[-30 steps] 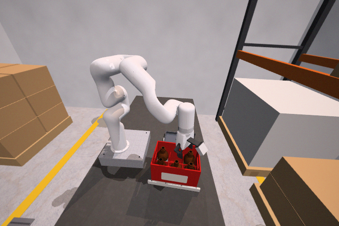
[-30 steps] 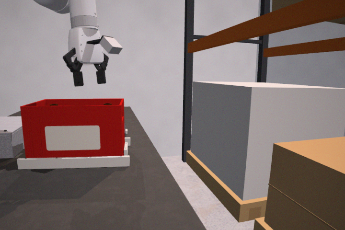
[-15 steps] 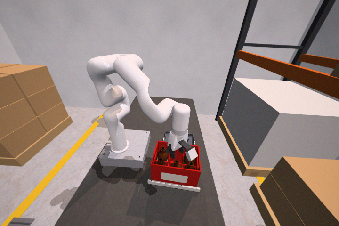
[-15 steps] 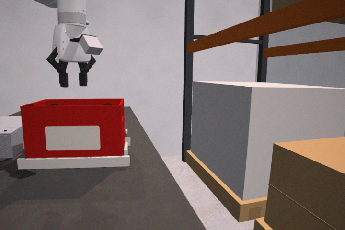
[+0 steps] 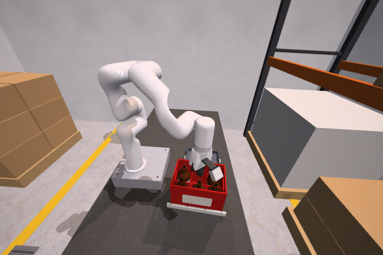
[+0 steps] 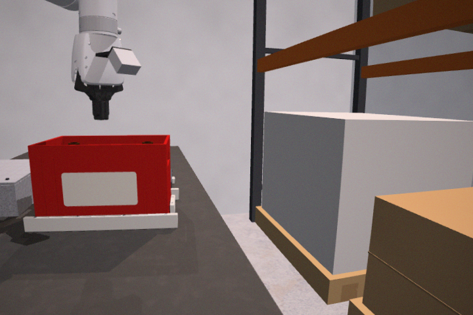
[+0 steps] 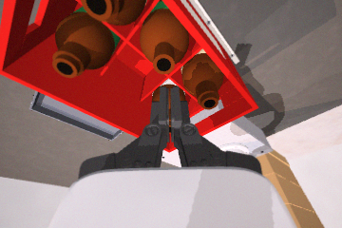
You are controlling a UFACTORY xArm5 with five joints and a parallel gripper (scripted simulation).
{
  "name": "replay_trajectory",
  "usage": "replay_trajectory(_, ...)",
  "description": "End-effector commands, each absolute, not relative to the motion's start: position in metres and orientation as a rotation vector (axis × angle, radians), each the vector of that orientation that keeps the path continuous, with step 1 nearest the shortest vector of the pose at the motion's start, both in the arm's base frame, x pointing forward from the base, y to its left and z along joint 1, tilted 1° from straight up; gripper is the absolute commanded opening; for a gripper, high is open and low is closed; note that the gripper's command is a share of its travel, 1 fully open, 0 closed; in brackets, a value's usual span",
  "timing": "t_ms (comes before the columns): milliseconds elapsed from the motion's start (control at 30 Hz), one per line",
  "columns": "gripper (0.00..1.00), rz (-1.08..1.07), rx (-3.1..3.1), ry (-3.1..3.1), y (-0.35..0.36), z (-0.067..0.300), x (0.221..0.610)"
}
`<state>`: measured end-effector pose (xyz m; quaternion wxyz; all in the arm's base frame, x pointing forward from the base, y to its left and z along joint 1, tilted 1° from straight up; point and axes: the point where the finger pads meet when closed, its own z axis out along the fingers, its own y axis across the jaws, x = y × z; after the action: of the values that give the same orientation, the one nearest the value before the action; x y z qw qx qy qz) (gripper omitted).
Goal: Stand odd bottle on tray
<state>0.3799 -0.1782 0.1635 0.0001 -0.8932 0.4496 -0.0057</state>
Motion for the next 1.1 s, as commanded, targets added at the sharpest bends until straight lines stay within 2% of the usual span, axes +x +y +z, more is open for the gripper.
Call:
replay_trajectory(0,0.00,-0.024,-2.806,1.412,-0.1787,0.1649,0.3809)
replay_trajectory(800,0.00,-0.024,-2.805,1.412,-0.1754,0.1649,0.3851)
replay_trajectory(833,0.65,-0.024,-2.805,1.412,-0.1754,0.1649,0.3851)
replay_trajectory(1067,0.65,-0.024,-2.805,1.412,-0.1754,0.1649,0.3851)
